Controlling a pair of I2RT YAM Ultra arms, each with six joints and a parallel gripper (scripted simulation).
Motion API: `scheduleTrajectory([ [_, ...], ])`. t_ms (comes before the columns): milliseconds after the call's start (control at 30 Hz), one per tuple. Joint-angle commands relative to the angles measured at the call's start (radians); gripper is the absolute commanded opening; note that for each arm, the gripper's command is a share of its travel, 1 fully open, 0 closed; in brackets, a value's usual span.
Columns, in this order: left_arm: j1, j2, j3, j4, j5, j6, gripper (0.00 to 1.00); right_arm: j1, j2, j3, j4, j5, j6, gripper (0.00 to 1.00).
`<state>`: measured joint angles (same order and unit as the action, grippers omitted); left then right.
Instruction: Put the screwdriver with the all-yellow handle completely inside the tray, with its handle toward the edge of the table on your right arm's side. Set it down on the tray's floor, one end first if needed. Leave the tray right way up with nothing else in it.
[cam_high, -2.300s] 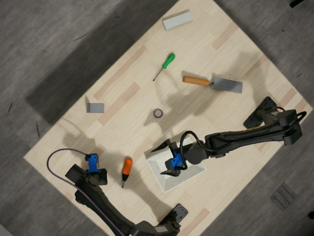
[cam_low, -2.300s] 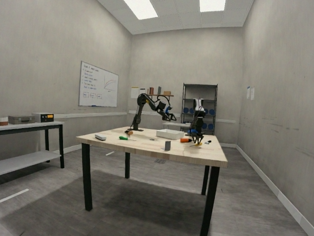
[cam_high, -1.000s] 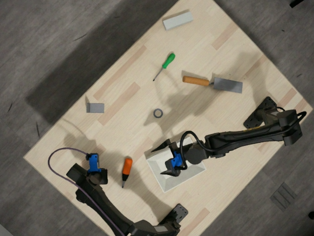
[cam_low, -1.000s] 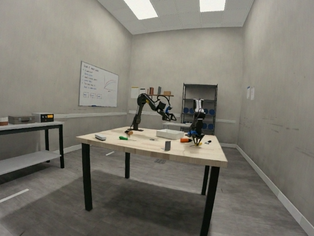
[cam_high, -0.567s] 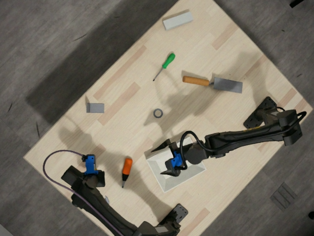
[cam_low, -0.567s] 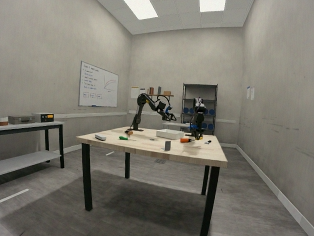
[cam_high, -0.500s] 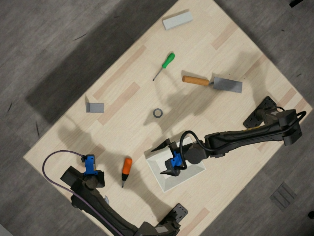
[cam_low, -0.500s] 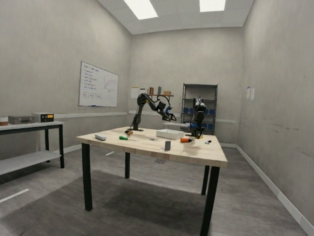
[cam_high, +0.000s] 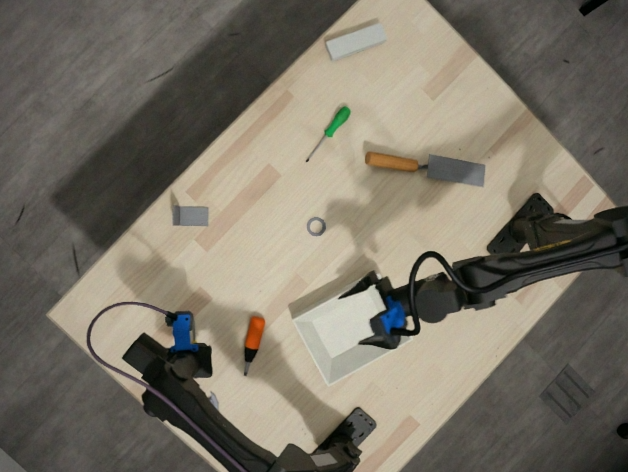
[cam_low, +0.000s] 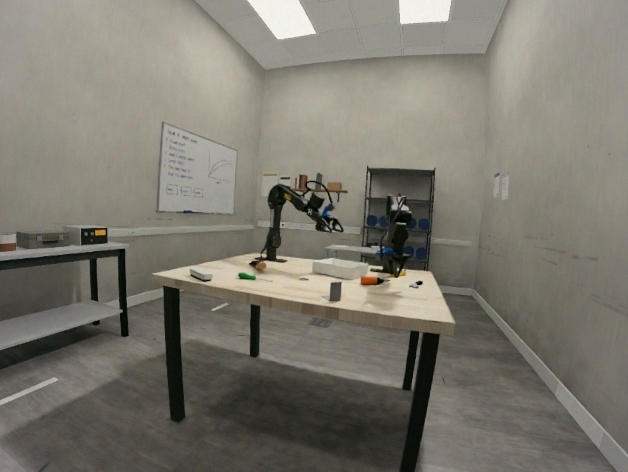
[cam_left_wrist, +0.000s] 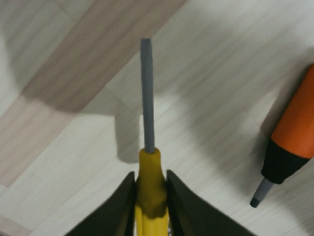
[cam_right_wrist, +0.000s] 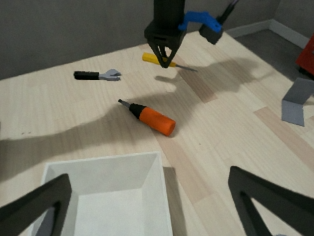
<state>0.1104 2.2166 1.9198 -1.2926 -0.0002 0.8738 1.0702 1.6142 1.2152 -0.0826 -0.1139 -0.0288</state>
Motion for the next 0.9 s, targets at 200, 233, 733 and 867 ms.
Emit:
scheduleTrajectory([
  [200, 0.003, -0.008, 0.025, -0.002, 0.000, 0.002, 0.13, 0.002, -0.394, -0.143, -0.235, -0.051, -0.022, 1.00],
  [233, 0.003, -0.008, 0.025, -0.002, 0.000, 0.002, 0.13, 0.002, -0.394, -0.143, -0.235, -0.051, -0.022, 1.00],
  [733, -0.011, -0.049, 0.172, -0.167, 0.023, -0.126, 0.13, 0.011, -1.063, -0.434, -0.582, -0.107, -0.047, 1.00],
  [867, -0.029, -0.070, 0.154, -0.160, 0.030, -0.234, 0.13, 0.010, -1.131, -0.455, -0.622, -0.113, -0.049, 1.00],
])
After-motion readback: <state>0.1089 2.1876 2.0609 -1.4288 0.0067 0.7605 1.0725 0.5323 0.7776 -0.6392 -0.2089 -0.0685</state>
